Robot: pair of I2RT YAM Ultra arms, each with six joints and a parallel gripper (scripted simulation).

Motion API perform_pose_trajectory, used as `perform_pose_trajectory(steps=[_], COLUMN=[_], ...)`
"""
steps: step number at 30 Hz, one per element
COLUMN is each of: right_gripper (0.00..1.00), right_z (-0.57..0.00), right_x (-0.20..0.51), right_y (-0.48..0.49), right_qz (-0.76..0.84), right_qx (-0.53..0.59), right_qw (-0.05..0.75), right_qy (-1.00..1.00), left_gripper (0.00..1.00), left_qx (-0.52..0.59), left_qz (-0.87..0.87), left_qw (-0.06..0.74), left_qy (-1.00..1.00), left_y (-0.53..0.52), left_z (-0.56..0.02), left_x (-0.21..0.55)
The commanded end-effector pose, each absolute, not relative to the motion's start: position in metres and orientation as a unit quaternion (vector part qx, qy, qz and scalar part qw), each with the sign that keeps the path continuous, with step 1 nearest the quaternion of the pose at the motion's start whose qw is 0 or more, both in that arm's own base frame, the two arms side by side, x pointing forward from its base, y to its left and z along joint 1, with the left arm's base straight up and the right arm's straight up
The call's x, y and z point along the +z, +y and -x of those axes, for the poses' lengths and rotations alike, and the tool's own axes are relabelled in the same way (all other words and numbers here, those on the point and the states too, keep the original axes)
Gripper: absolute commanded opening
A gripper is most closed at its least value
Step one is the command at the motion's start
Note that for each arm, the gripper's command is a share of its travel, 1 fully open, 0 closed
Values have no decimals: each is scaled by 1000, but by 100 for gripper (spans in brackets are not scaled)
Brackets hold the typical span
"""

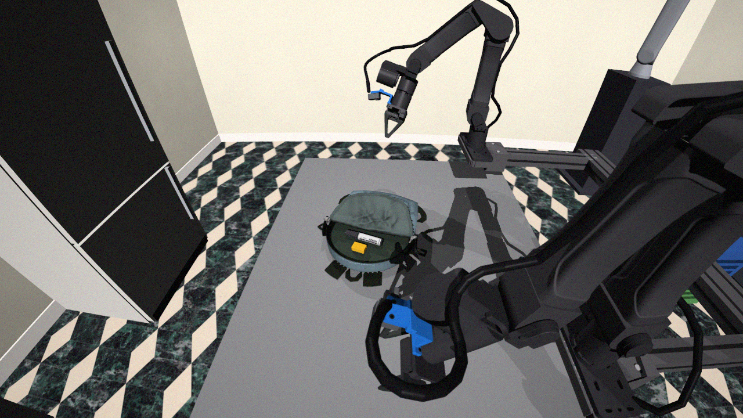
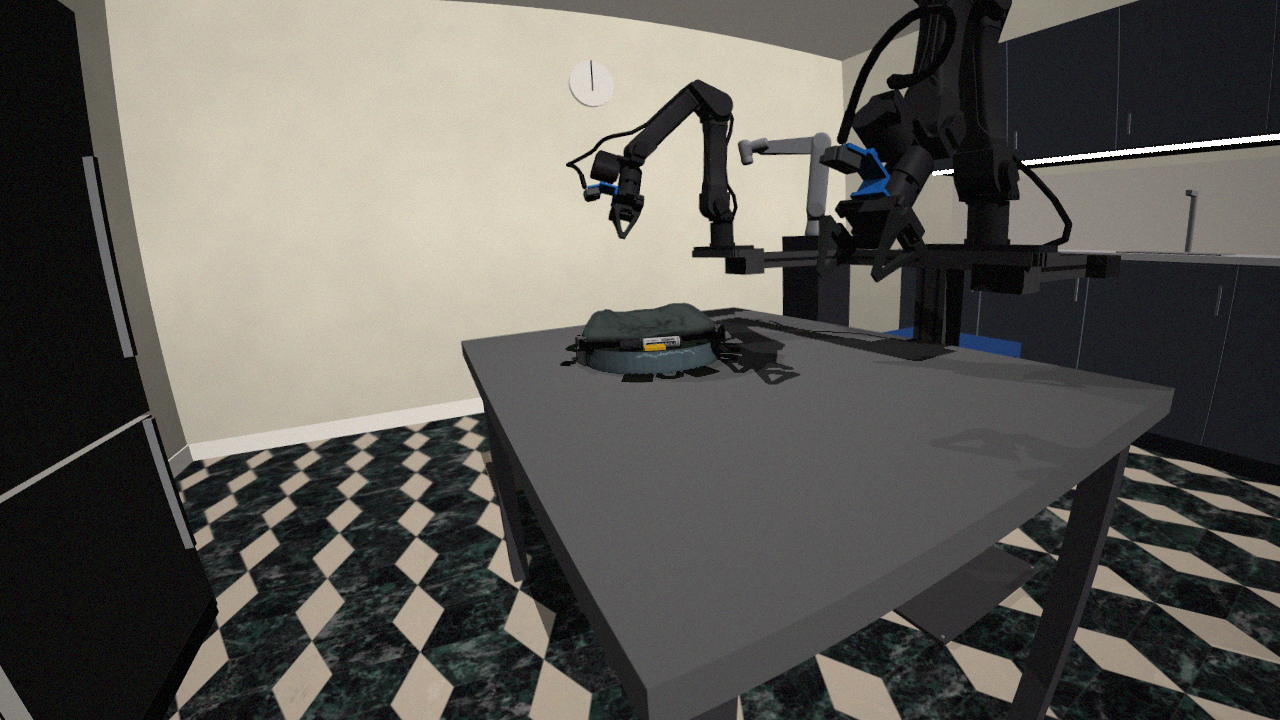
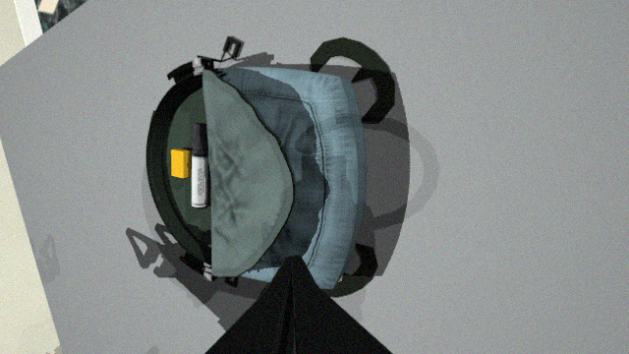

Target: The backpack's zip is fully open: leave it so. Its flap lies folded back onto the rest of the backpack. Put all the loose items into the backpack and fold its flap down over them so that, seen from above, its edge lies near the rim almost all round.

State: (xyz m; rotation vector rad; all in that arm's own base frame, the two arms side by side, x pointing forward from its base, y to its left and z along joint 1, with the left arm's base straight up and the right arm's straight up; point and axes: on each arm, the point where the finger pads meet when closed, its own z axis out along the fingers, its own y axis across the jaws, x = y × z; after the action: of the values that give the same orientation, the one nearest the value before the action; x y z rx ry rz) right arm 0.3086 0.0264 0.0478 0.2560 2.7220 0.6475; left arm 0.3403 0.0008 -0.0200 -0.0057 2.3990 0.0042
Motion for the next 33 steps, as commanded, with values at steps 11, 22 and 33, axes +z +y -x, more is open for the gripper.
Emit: perform_pose_trajectory(steps=[11, 22, 33], right_gripper=[0, 0, 0], right_z=[-322, -317, -317], right_x=[-12, -58, -102], right_y=[46, 60, 61], right_qz=[-102, -110, -111], right_qx=[369, 422, 422], right_qw=[118, 68, 66], right_qy=[916, 897, 897], left_gripper=[90, 90, 90], left_qx=[0, 0, 0], left_qz=[0, 0, 0], left_qw=[380, 380, 380], left_qy=[925, 925, 925], left_y=[-1, -1, -1], left_z=[-354, -354, -354], left_x=[-9, -9, -9])
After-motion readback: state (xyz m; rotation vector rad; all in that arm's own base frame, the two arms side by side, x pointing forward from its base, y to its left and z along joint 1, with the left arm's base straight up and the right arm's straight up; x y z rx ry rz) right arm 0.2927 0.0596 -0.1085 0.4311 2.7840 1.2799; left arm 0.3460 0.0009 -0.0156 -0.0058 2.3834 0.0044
